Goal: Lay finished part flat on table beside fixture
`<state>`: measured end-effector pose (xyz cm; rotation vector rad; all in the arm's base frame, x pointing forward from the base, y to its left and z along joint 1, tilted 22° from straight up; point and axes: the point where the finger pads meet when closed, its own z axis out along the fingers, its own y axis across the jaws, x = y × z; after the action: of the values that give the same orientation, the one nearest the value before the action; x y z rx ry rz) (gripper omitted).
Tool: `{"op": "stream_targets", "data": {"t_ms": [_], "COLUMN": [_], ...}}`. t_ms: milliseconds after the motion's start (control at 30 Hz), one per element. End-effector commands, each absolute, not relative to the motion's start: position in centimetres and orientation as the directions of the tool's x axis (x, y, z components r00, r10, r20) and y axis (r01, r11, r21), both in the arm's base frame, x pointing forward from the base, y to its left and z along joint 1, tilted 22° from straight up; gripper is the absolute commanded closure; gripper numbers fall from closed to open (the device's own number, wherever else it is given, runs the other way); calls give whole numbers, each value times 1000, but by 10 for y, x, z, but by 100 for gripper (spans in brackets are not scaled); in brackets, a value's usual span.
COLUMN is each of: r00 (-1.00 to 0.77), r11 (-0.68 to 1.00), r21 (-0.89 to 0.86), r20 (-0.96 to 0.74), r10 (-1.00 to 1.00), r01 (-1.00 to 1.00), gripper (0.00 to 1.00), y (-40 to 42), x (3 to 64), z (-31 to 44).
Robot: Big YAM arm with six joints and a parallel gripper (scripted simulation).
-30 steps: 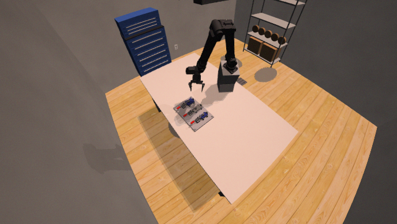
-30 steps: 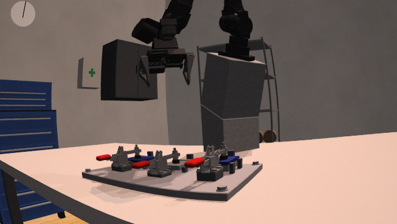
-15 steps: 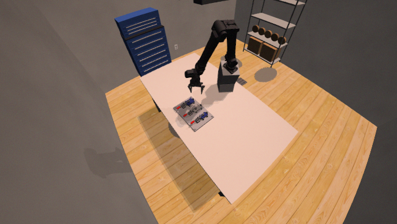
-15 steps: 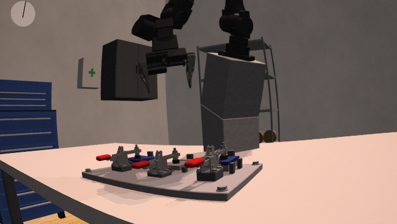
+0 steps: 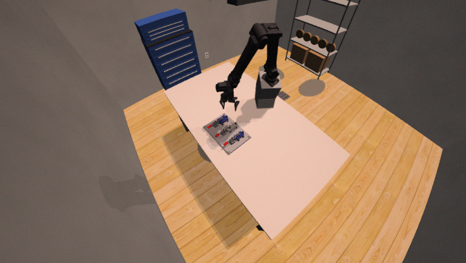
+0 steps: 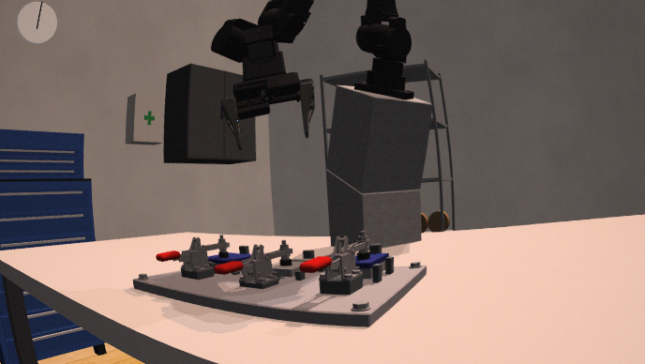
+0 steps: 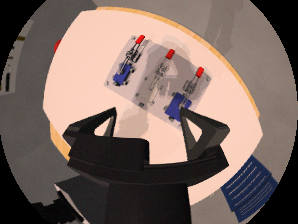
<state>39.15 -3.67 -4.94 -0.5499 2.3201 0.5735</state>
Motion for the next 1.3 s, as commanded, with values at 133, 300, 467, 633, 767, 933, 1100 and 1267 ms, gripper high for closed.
{"op": "stream_targets", "data": {"t_ms": [133, 300, 467, 633, 767, 933, 1100, 1267], "r00": [-687, -683, -688, -739, -851, -854, -864, -856], "r11": [820, 821, 821, 840, 887, 896, 886, 889], "r21": [254, 248, 254, 277, 327, 327, 344, 334], "r20": [-694, -698, -694, -644, -511, -511, -491, -505], "r10": [-214, -216, -214, -198, -124, -99, -113, -112], "r01": [-512, -514, -512, -467, -326, -300, -312, -314], "gripper": [0, 0, 0, 0, 0, 0, 0, 0], "y": [-41, -42, -42, -34, -26, -38, -26, -29], "x": [400, 402, 401, 411, 419, 418, 409, 414], "z": [-50, -47, -50, -39, -33, -33, -45, -39]}}
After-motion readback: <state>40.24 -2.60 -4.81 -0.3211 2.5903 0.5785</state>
